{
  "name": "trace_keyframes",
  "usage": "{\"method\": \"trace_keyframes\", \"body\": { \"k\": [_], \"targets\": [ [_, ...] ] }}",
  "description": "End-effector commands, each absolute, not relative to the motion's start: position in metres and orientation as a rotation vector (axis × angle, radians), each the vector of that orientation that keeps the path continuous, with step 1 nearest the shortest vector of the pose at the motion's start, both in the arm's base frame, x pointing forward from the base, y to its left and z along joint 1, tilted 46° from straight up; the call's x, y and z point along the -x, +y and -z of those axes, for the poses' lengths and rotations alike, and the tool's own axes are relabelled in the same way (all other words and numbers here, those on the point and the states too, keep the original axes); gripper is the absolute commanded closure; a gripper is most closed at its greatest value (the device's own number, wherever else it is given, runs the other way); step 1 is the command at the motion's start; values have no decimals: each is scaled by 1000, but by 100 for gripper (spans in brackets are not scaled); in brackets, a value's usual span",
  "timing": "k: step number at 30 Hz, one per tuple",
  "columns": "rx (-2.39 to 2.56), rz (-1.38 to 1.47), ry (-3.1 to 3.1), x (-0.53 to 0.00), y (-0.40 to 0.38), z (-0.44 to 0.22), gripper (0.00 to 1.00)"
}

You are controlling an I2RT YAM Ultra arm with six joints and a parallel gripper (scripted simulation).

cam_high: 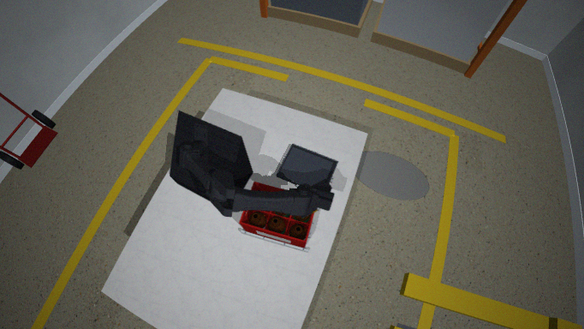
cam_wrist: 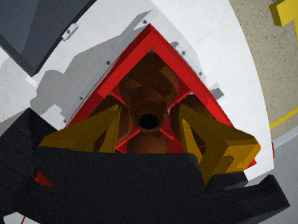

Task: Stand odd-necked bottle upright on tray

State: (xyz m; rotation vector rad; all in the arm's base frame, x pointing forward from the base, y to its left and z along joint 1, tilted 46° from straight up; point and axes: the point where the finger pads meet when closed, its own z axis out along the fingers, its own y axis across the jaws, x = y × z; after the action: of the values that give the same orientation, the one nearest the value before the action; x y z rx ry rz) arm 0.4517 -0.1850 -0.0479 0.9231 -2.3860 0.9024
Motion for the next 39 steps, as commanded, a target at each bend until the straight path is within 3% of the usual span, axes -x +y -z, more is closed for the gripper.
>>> {"method": "trace_keyframes", "body": {
  "k": [1, 13, 14, 39],
  "targets": [
    [-960, -892, -2368, -452, -174, 56, 39],
    [-960, -892, -2368, -452, -174, 56, 39],
    [-960, -892, -2368, -452, -174, 56, 100],
    [-962, -882, -2365, -450, -174, 56, 100]
  ]
}}
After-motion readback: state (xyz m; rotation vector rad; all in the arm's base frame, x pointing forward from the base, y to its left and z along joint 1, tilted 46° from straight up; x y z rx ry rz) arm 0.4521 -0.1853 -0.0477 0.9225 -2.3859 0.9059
